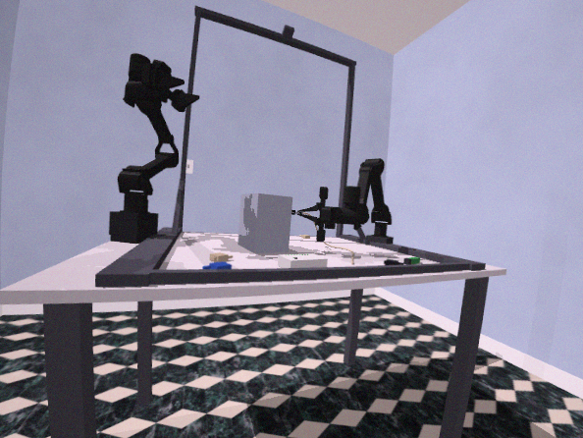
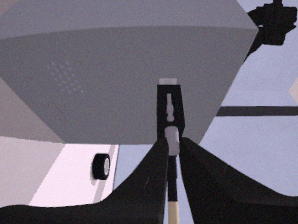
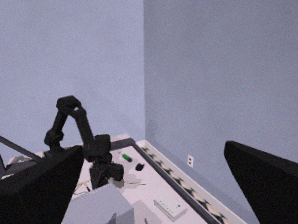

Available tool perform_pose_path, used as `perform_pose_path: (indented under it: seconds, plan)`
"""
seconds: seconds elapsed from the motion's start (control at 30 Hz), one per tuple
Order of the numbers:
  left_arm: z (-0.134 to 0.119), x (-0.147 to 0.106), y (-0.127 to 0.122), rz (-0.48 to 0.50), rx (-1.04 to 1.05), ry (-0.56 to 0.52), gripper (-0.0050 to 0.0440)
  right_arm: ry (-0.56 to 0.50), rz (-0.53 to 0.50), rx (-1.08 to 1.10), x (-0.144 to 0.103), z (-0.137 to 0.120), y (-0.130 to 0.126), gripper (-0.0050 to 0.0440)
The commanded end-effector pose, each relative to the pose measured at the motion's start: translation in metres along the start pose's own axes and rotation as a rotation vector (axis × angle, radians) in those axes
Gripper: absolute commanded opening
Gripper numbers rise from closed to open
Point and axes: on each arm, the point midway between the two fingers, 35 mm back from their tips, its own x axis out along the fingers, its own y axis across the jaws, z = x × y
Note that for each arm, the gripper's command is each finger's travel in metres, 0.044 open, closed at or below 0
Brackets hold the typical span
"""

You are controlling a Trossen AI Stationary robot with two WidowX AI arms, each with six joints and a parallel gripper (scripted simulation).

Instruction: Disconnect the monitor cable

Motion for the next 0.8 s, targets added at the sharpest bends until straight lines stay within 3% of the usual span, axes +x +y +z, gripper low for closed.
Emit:
perform_pose_path:
  seconds: [0.0, 0.47, 0.53, 0.6, 0.77]
  plan:
    - [0.0026, 0.0010, -0.0101, -0.017, 0.014, -0.006, 0.0072, -0.001, 0.003, -0.004, -0.0003, 0.0027, 0.0013, 0.0440]
    - [0.0026, 0.0010, -0.0101, -0.017, 0.014, -0.006, 0.0408, -0.001, 0.003, -0.004, -0.0003, 0.0027, 0.0013, 0.0440]
    - [0.0026, 0.0010, -0.0101, -0.017, 0.014, -0.006, 0.0408, -0.001, 0.003, -0.004, -0.0003, 0.0027, 0.0013, 0.0440]
    - [0.0026, 0.0010, -0.0101, -0.017, 0.014, -0.006, 0.0440, -0.001, 0.003, -0.004, -0.0003, 0.0027, 0.0013, 0.0440]
    - [0.0026, 0.0010, -0.0101, -0.017, 0.014, -0.006, 0.0440, -0.001, 0.003, -0.004, -0.0003, 0.0027, 0.0013, 0.0440]
